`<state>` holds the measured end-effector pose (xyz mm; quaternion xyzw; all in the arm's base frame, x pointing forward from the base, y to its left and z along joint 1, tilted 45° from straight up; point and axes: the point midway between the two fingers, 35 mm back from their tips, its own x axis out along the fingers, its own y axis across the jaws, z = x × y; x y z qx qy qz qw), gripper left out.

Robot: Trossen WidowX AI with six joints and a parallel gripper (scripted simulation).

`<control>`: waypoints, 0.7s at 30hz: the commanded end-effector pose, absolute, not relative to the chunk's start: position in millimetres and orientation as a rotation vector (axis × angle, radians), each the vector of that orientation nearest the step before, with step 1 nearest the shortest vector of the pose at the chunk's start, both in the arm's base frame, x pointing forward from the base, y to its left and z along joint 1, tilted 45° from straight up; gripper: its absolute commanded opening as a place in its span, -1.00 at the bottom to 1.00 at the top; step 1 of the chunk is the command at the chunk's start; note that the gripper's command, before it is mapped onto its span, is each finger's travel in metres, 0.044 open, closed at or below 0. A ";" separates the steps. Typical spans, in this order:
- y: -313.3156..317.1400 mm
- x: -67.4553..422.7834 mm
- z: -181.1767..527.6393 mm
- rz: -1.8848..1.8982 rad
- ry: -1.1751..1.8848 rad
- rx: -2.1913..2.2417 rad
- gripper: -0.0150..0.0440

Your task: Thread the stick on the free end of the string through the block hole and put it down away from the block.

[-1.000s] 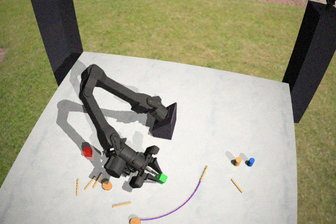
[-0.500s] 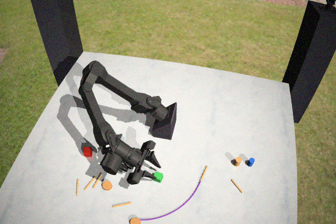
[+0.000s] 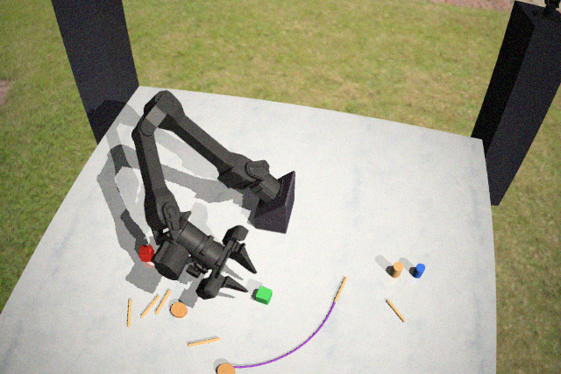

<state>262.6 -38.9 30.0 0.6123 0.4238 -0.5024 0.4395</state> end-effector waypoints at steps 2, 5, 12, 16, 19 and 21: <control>-39.0 262.3 30.3 -1.253 1.050 1.523 0.33; -37.1 261.8 25.6 -1.170 1.135 1.346 0.60; -29.6 259.5 8.7 -0.749 1.468 0.512 1.00; -25.4 259.5 1.8 -0.468 1.615 0.031 1.00; -22.0 260.4 -2.2 -0.239 1.702 -0.331 1.00; -19.5 261.5 -4.2 -0.077 1.749 -0.571 1.00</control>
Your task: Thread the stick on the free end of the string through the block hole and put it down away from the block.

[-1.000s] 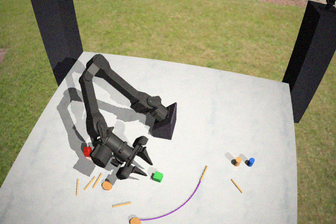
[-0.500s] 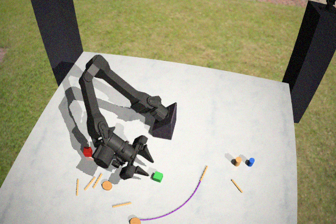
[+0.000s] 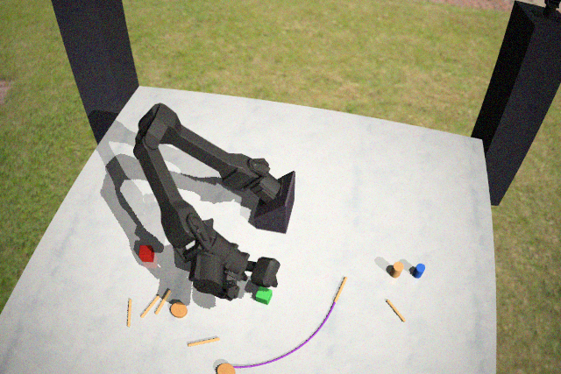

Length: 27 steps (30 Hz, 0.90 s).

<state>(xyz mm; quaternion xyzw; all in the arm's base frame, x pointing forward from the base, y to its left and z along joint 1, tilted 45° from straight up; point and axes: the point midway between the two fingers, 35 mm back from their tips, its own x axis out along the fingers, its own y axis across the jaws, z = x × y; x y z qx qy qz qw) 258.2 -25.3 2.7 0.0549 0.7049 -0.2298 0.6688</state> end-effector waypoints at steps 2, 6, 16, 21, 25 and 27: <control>-16.3 262.9 -6.2 0.092 1.786 -0.811 1.00; -9.1 267.1 -8.8 0.453 1.828 -1.285 1.00; -2.1 272.3 -9.4 0.792 1.830 -1.687 1.00; -2.1 272.3 -9.4 0.792 1.830 -1.687 1.00; -2.1 272.3 -9.4 0.792 1.830 -1.687 1.00; -2.1 272.3 -9.4 0.792 1.830 -1.687 1.00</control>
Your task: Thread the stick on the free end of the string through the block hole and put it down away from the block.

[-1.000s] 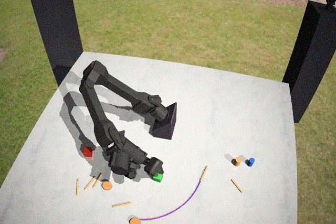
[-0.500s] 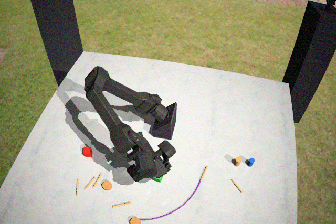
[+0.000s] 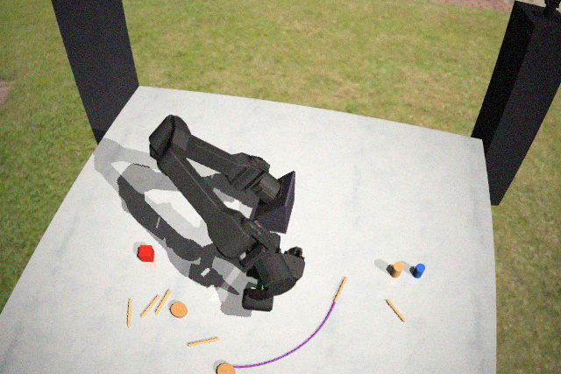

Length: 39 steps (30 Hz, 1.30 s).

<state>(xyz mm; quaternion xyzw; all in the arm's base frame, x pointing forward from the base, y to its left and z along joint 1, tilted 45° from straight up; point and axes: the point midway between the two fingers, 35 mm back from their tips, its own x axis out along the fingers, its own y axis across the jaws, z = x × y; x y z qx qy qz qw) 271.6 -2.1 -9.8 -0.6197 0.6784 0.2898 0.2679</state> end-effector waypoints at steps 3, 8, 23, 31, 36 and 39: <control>-2.1 272.3 -9.4 0.792 1.830 -1.687 1.00; -1.6 272.2 -9.8 0.787 1.829 -1.678 0.73; -1.6 272.2 -9.8 0.787 1.829 -1.678 0.07; -1.6 272.2 -9.8 0.787 1.829 -1.678 -0.49; -1.6 272.2 -9.8 0.787 1.829 -1.678 -0.49; -1.6 272.2 -9.8 0.787 1.829 -1.678 -0.49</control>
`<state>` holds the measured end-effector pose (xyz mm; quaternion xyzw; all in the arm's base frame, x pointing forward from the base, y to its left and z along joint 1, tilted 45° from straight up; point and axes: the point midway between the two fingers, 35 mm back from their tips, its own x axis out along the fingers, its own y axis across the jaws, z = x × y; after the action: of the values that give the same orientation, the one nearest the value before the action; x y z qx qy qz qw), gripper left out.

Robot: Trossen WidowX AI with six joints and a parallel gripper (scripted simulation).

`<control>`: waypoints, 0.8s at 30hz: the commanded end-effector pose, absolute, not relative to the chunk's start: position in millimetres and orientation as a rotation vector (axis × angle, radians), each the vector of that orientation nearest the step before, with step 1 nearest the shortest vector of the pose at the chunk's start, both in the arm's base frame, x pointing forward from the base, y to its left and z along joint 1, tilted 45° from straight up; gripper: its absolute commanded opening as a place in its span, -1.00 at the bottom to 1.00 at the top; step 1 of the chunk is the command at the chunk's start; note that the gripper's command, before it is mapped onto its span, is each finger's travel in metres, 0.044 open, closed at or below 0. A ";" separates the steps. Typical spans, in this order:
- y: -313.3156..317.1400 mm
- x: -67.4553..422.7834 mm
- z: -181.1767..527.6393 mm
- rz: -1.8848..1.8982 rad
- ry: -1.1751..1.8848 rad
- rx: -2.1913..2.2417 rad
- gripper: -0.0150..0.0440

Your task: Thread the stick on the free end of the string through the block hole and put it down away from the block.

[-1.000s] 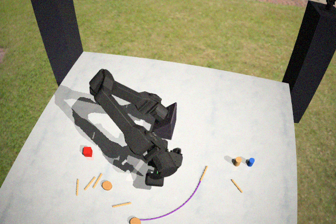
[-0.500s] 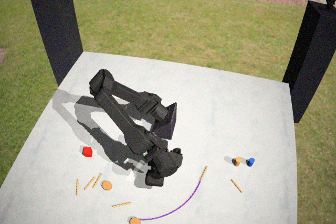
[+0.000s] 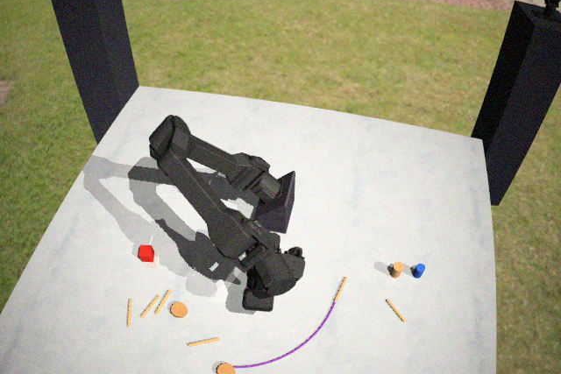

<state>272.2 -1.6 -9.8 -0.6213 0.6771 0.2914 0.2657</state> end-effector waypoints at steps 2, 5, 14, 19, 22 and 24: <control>-1.6 272.2 -9.8 0.787 1.829 -1.678 -0.49; -1.6 272.2 -9.8 0.787 1.829 -1.678 -0.49; -1.6 272.2 -9.8 0.787 1.829 -1.678 0.22; -1.6 272.2 -9.8 0.787 1.829 -1.678 0.16; -1.6 272.2 -9.8 0.787 1.829 -1.678 -0.11; -1.6 272.2 -9.8 0.787 1.829 -1.678 -0.29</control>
<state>272.2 -1.6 -9.8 -0.6214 0.6770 0.2914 0.2657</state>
